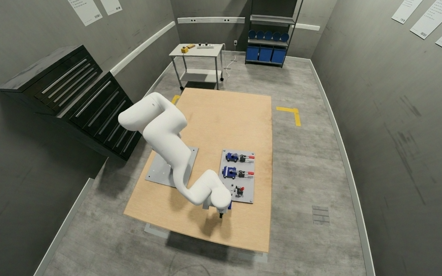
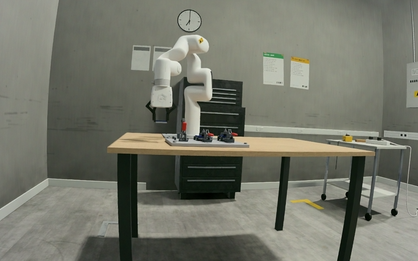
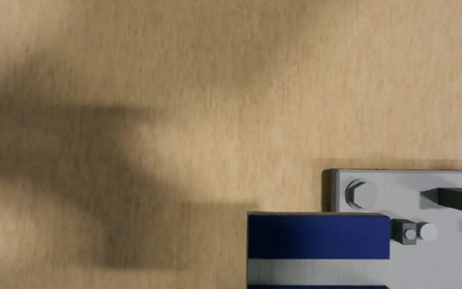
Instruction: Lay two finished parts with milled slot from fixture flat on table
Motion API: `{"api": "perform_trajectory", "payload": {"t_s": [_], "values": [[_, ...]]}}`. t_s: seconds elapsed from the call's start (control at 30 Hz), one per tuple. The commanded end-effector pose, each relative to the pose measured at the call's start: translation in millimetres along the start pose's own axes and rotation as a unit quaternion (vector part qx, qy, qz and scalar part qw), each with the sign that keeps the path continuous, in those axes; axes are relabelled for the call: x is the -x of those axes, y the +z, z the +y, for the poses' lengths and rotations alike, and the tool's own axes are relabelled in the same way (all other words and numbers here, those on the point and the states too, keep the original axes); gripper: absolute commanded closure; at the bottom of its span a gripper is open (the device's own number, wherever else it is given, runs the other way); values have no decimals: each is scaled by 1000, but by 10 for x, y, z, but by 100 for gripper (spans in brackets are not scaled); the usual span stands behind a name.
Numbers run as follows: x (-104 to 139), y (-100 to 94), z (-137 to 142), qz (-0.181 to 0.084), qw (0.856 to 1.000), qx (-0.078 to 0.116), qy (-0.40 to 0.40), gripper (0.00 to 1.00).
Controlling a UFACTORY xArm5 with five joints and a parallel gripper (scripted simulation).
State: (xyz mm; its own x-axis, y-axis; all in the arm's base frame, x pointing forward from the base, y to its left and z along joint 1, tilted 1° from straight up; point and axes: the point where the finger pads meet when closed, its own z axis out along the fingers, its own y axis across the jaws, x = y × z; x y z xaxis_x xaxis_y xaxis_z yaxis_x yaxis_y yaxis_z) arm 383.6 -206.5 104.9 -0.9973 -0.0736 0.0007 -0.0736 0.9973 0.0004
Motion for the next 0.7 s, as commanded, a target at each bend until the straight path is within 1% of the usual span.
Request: {"api": "perform_trajectory", "payload": {"t_s": [0.0,0.33,0.67], "values": [[16,-17,-90,-2,1000,-1,0,100],[16,-19,-203,-2,1000,-1,0,100],[16,-19,-234,-2,1000,-1,0,100]]}}
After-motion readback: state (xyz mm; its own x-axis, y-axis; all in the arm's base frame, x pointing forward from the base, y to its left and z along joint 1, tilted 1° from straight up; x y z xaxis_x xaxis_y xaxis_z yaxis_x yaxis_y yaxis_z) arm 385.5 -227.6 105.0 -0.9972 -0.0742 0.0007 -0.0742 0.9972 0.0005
